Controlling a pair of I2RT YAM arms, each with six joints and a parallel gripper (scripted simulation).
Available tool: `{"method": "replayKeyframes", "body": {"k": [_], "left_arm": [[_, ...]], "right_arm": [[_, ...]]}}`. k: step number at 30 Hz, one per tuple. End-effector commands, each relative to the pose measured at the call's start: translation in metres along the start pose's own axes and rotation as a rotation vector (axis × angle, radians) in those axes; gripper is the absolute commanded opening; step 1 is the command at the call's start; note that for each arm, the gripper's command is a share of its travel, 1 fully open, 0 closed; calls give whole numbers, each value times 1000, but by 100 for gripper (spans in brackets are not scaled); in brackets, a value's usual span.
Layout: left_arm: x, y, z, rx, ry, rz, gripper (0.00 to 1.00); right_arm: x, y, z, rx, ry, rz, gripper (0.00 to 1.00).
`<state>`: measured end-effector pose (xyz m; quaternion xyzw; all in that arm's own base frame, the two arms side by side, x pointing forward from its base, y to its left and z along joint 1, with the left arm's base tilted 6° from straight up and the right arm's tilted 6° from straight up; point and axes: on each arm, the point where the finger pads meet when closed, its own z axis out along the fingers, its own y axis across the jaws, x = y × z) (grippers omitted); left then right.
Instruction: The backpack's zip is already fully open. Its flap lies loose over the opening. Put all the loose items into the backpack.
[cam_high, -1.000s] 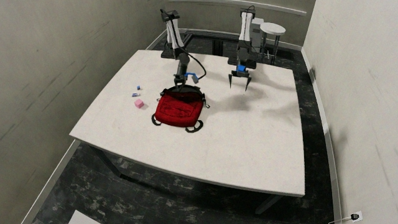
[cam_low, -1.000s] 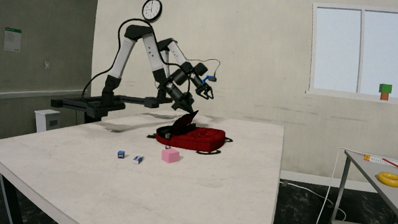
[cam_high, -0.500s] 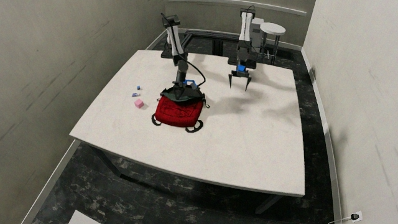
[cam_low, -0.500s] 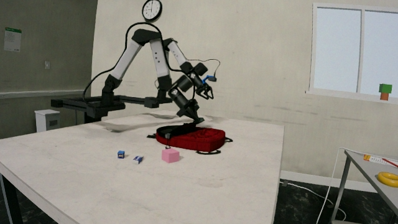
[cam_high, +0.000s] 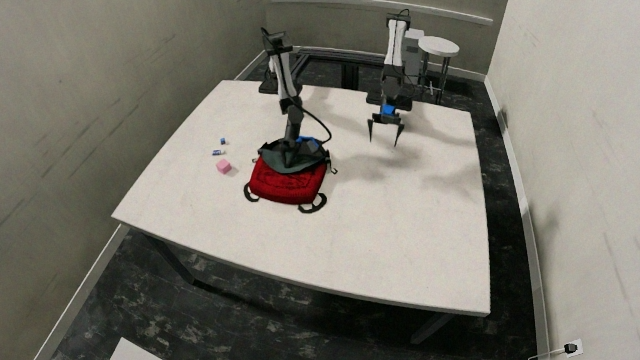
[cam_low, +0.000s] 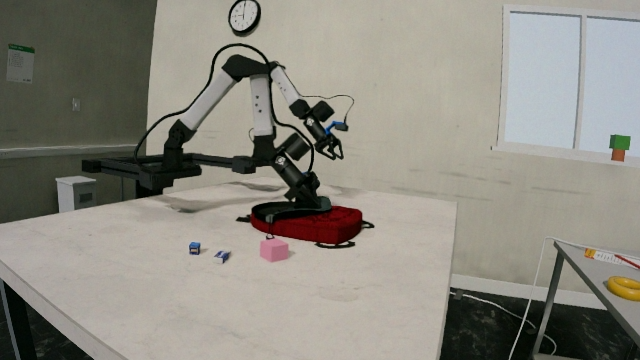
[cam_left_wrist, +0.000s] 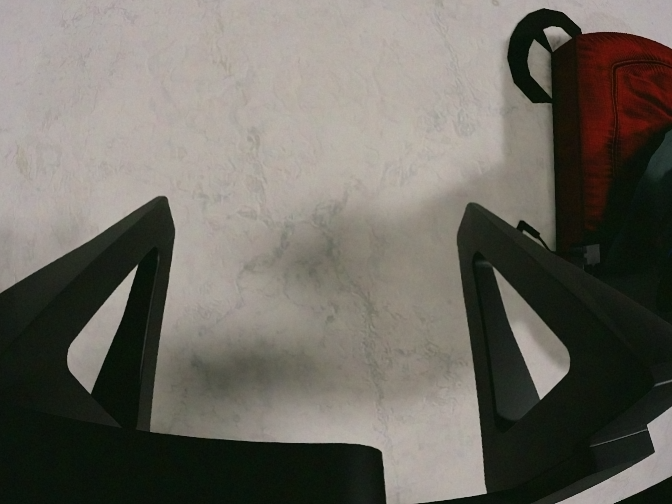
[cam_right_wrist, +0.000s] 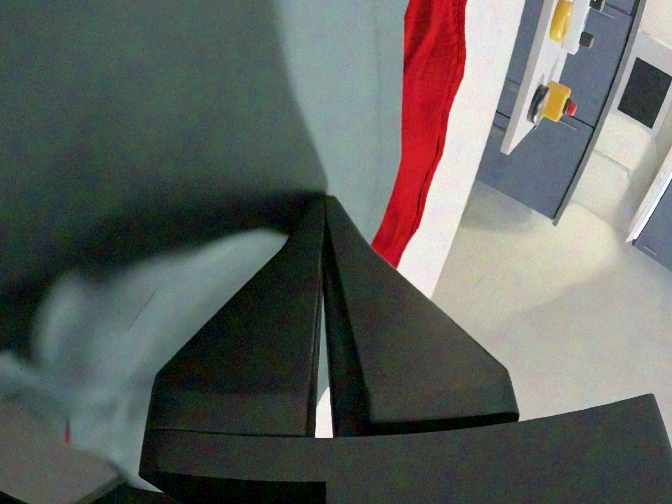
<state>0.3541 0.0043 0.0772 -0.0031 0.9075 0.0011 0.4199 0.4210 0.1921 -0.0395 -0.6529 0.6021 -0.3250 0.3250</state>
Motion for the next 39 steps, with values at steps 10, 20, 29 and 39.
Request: {"method": "replayKeyframes", "body": {"k": [10, 20, 29, 39], "left_arm": [[-6, -2, -2, 5, -18, 5, 90], [-6, -2, -2, 5, -18, 5, 90], [-6, -2, -2, 5, -18, 5, 90], [-6, -2, -2, 5, -18, 5, 90]], "right_arm": [[-5, -18, -50, 41, -15, 24, 0], [-3, -15, -84, 36, -14, 21, 0], [-4, -21, -85, 52, -22, 35, 0], [50, -19, -95, 8, 14, 425, 90]]}}
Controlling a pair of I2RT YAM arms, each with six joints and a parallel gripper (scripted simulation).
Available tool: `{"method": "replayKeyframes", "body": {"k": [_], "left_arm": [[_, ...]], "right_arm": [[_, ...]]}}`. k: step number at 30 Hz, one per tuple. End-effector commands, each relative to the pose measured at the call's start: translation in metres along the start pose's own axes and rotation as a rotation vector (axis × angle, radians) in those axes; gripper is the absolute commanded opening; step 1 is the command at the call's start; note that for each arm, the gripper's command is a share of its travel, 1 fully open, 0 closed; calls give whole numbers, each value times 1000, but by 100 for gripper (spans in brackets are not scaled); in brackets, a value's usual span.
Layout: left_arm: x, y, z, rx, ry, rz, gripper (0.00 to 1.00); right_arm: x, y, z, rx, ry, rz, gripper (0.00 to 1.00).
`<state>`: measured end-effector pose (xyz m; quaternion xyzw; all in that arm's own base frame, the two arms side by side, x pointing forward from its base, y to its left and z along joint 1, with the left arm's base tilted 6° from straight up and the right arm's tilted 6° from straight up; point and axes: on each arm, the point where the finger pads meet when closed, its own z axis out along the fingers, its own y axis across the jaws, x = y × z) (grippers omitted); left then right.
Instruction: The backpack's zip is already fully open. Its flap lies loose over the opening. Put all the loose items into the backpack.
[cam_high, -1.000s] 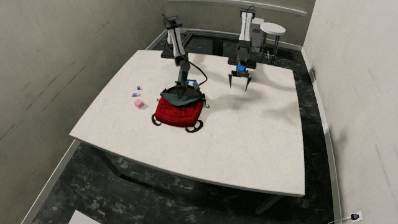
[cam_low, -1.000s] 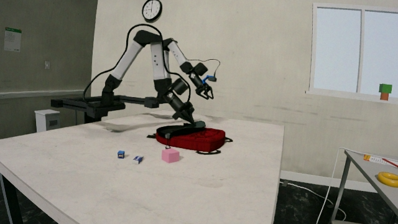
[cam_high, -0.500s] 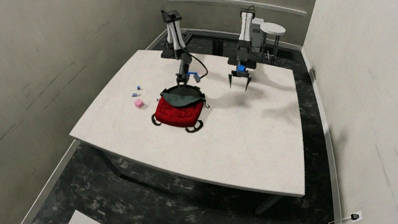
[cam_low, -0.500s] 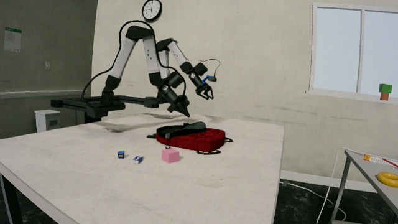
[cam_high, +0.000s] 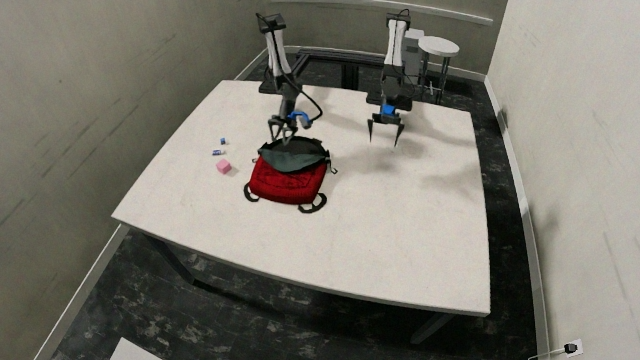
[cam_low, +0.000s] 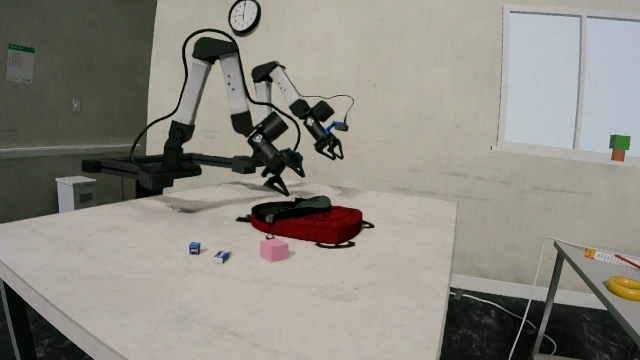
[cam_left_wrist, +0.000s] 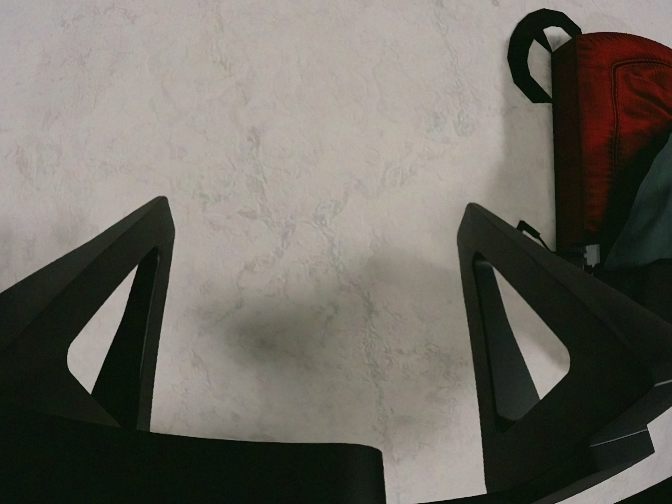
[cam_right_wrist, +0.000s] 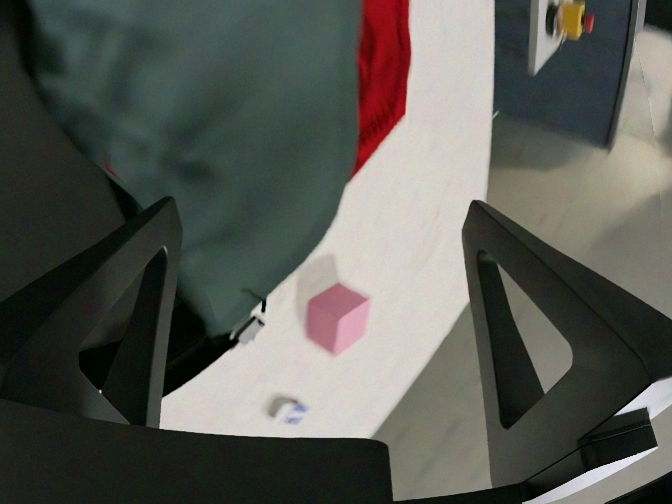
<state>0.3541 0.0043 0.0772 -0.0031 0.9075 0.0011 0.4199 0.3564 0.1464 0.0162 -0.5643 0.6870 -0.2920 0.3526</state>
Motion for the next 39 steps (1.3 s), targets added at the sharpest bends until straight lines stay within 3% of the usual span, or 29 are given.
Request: {"method": "replayKeyframes", "body": {"k": [1, 5, 6, 10, 20, 22, 34, 39], "left_arm": [[-6, -2, -2, 5, -18, 5, 90], [-6, -2, -2, 5, -18, 5, 90], [-6, -2, -2, 5, -18, 5, 90], [-6, -2, -2, 5, -18, 5, 90], [-6, -2, -2, 5, -18, 5, 90], [-6, -2, -2, 5, -18, 5, 90], [-6, -2, -2, 5, -18, 5, 90], [-6, -2, -2, 5, -18, 5, 90]], "right_arm": [[7, -17, -10, 1, -20, 207, 90], [16, -21, -12, -4, -13, 286, 90], [13, -36, -12, 18, -28, 339, 90], [39, -30, -17, -16, 6, 484, 90], [77, -66, -27, -12, 16, 888, 90], [77, -66, -27, -12, 16, 888, 90], [133, -91, -41, -39, 54, 1357, 90], [134, -91, -41, -40, 55, 1365, 90]]}}
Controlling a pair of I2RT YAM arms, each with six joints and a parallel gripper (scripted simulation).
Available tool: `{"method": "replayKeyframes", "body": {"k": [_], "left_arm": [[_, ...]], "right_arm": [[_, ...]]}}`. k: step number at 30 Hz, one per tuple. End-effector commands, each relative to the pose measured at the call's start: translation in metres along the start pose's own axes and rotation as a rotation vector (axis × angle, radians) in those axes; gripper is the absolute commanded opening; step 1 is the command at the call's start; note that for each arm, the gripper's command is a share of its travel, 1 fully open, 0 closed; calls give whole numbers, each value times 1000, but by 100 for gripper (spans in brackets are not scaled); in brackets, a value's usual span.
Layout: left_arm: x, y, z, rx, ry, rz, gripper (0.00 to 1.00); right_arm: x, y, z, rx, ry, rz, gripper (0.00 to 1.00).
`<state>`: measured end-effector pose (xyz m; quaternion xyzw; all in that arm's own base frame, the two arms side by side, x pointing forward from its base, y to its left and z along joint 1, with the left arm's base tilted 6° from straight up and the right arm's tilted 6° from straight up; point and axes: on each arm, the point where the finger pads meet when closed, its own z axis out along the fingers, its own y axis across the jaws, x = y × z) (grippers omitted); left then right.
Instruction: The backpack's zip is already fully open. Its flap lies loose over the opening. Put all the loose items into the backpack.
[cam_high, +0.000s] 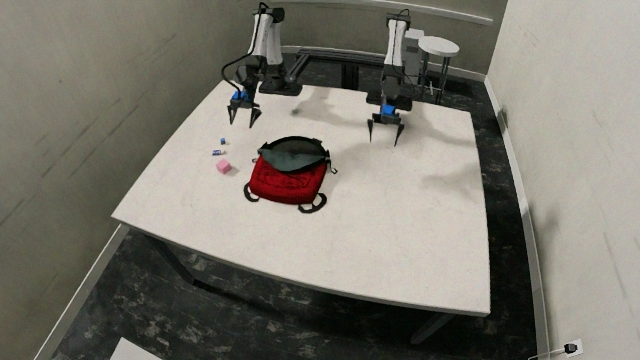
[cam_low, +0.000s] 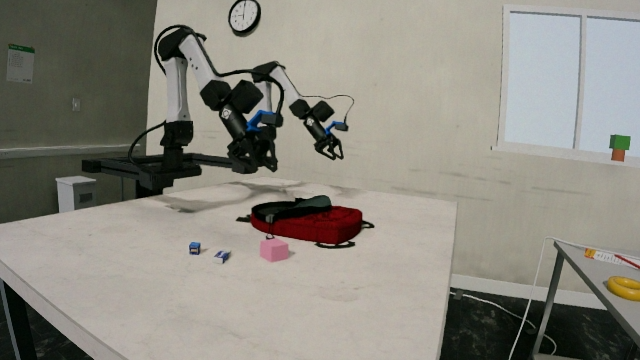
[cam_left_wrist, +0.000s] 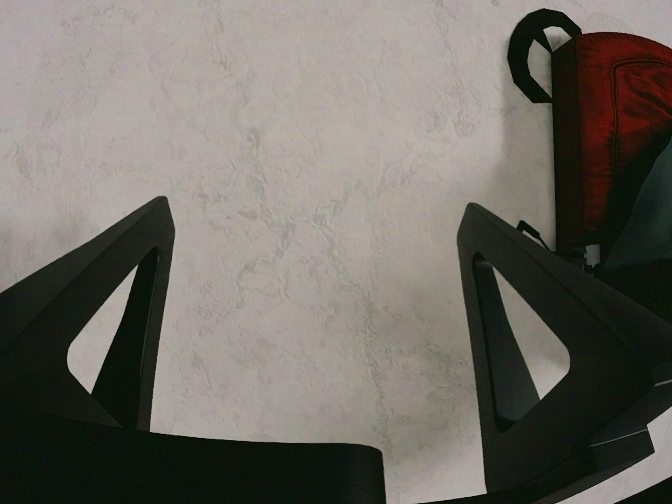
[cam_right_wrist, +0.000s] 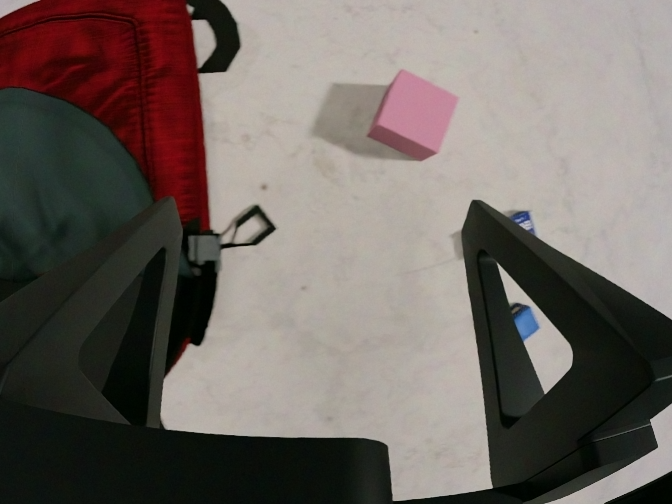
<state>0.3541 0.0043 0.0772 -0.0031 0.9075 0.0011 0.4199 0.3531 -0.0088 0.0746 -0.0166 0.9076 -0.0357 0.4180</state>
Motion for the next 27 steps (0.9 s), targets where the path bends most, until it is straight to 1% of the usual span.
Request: {"method": "replayKeyframes", "body": {"k": [1, 4, 5, 6, 7, 8, 10, 11, 15, 17, 23, 24, 27], "left_arm": [[-6, -2, -2, 5, -18, 5, 90], [-6, -2, -2, 5, -18, 5, 90], [-6, -2, -2, 5, -18, 5, 90], [-6, -2, -2, 5, -18, 5, 90], [-6, -2, -2, 5, -18, 5, 90], [-6, -2, -2, 5, -18, 5, 90], [-6, -2, -2, 5, -18, 5, 90], [-6, -2, -2, 5, -18, 5, 90], [-6, -2, -2, 5, -18, 5, 90], [-6, -2, -2, 5, -18, 5, 90], [-6, -2, -2, 5, -18, 5, 90], [-6, -2, -2, 5, -18, 5, 90], [-6, -2, -2, 5, -18, 5, 90]], "right_arm": [[-19, 8, -8, -49, -30, 45, 90], [-19, 9, -8, -51, -30, 43, 90], [-7, 7, -4, -40, -6, 38, 90], [-12, -5, 3, 11, -18, 91, 50], [11, -10, 8, 46, 24, 129, 50], [15, -17, 12, 81, 28, 169, 50], [16, -31, 20, 151, 23, 249, 50], [8, -39, 25, 184, 1, 292, 50], [23, -67, 42, 324, 16, 453, 50], [23, -67, 42, 324, 16, 453, 50], [48, -110, 68, 538, 41, 694, 50], [58, -116, 71, 579, 70, 727, 50], [70, -137, 83, 687, 81, 845, 50]]}}
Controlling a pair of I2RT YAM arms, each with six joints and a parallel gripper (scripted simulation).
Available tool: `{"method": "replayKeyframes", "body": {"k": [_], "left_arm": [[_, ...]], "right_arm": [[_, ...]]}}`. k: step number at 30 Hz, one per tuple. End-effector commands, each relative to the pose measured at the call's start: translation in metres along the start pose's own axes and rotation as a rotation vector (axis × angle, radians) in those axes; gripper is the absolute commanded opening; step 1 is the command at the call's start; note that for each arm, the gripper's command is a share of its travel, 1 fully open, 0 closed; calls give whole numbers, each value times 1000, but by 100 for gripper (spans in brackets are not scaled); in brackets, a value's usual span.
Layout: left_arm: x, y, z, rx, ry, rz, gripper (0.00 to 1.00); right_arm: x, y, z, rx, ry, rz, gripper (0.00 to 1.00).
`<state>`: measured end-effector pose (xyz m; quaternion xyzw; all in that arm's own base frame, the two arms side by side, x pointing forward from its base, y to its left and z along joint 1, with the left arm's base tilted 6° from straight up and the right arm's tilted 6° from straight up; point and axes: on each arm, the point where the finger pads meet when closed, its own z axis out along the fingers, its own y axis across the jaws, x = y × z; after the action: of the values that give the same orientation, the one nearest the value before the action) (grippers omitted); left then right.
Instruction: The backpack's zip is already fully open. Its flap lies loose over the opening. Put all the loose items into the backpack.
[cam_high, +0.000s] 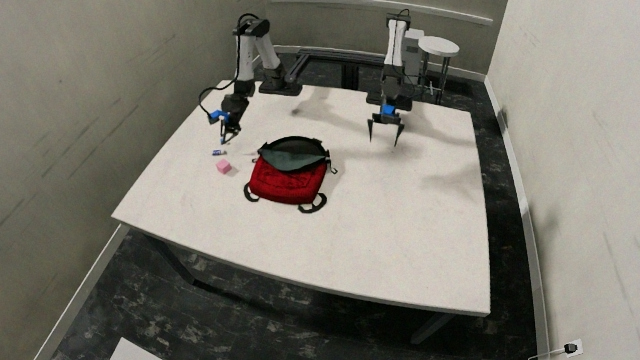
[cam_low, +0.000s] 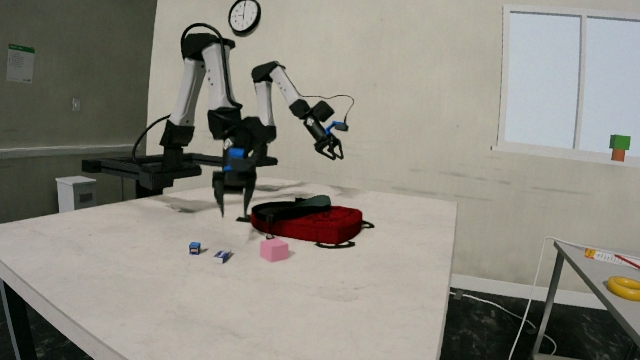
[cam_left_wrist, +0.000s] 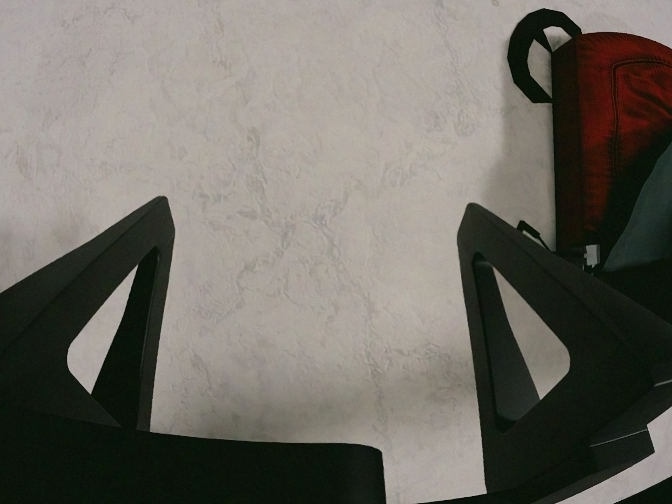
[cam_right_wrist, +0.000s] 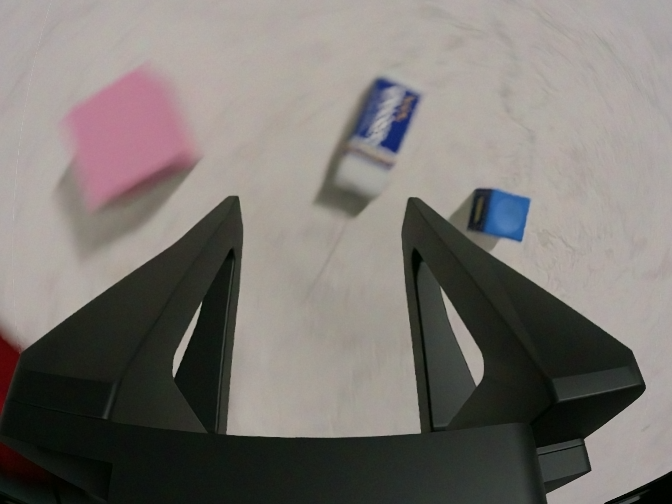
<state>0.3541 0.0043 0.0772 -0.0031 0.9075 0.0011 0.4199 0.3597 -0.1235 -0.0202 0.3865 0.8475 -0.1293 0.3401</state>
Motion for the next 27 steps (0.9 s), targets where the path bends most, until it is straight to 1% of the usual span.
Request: {"method": "replayKeyframes", "body": {"k": [1, 3, 4, 7, 8, 9, 10, 15, 16, 17, 22, 24, 27], "left_arm": [[-6, -2, -2, 5, -18, 5, 90], [-6, -2, -2, 5, -18, 5, 90], [-6, -2, -2, 5, -18, 5, 90], [-6, -2, -2, 5, -18, 5, 90], [-6, -2, -2, 5, -18, 5, 90], [-6, -2, -2, 5, -18, 5, 90], [-6, -2, -2, 5, -18, 5, 90], [-6, -2, -2, 5, -18, 5, 90], [-6, -2, -2, 5, -18, 5, 90], [-6, -2, -2, 5, -18, 5, 90], [-6, -2, -2, 5, -18, 5, 90], [-6, -2, -2, 5, -18, 5, 90], [-6, -2, -2, 5, -18, 5, 90]], "right_arm": [[-22, -16, 28, 169, -39, 241, 50], [-25, -25, 42, 228, -34, 310, 50], [-26, -26, 43, 228, -34, 310, 50], [-27, -27, 43, 228, -34, 310, 50], [-26, -22, 42, 220, -34, 302, 50], [-31, -23, 38, 203, -44, 310, 50], [-28, -21, 41, 214, -39, 304, 50], [-35, -21, 37, 205, -53, 316, 50], [-23, -23, 44, 220, -34, 302, 50], [-25, -20, 48, 205, -52, 314, 50], [-10, -21, 60, 206, -43, 310, 50], [-10, -21, 60, 206, -43, 310, 50], [-4, -21, 68, 205, -44, 307, 50]]}}
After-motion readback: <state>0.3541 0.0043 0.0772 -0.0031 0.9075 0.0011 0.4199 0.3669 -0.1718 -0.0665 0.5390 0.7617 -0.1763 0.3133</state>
